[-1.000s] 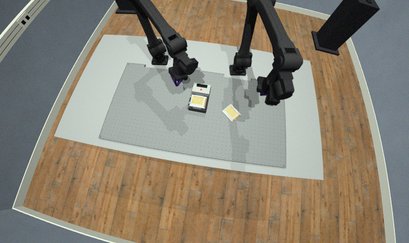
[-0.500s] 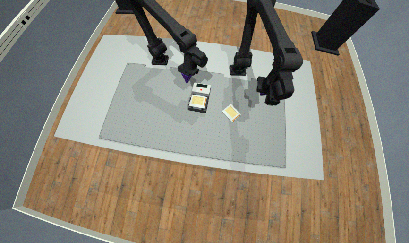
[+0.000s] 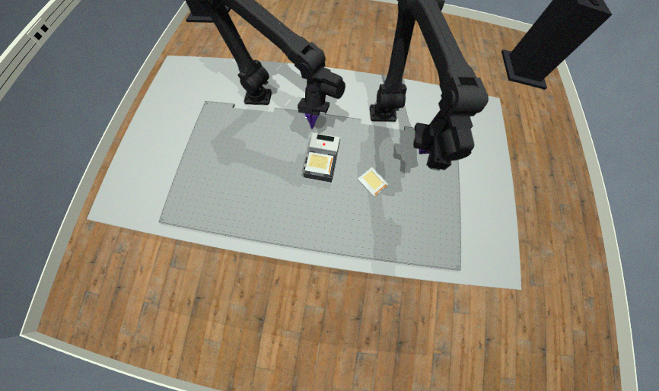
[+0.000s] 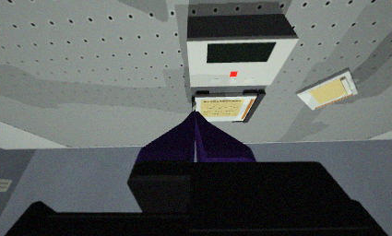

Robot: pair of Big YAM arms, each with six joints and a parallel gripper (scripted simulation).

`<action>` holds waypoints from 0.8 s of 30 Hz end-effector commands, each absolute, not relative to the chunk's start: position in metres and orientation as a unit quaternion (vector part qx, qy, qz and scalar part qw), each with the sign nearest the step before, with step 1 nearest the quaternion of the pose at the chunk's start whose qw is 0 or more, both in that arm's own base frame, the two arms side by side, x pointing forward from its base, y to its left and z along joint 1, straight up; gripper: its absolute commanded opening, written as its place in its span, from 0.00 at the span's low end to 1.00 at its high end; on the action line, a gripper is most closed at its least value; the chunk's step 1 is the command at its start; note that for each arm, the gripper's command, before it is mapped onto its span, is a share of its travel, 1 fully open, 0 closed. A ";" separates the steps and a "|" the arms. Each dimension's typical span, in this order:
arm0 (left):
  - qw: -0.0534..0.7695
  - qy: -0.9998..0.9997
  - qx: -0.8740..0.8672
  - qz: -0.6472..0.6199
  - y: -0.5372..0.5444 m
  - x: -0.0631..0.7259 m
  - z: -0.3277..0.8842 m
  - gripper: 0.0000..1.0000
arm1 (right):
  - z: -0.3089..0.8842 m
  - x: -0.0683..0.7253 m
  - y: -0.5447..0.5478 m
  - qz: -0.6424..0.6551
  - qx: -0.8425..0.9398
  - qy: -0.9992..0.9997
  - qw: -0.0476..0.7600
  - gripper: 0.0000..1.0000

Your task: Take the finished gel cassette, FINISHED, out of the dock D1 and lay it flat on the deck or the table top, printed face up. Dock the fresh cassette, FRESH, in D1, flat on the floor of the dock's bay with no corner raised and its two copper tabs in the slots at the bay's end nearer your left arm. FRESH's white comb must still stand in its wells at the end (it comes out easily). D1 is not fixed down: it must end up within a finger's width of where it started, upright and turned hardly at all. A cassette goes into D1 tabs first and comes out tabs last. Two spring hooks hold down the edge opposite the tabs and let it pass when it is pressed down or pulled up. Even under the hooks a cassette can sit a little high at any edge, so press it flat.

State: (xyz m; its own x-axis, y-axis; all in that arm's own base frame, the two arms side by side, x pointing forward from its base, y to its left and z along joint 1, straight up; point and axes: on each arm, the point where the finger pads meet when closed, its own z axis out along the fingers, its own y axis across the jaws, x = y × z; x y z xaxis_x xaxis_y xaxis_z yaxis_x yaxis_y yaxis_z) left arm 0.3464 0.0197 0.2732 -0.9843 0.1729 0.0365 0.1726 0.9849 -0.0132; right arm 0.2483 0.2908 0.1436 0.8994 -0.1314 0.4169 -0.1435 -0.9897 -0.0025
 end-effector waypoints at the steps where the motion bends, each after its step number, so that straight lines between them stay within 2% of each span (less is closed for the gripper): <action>1: 0.000 -0.997 -0.082 0.000 0.022 0.358 0.293 0.00 | 0.144 0.253 0.297 0.216 0.975 -0.057 0.013 0.00; 24: 0.000 -0.997 -0.082 0.000 0.022 0.358 0.293 0.00 | 0.126 0.254 0.299 0.219 0.974 -0.051 0.010 0.00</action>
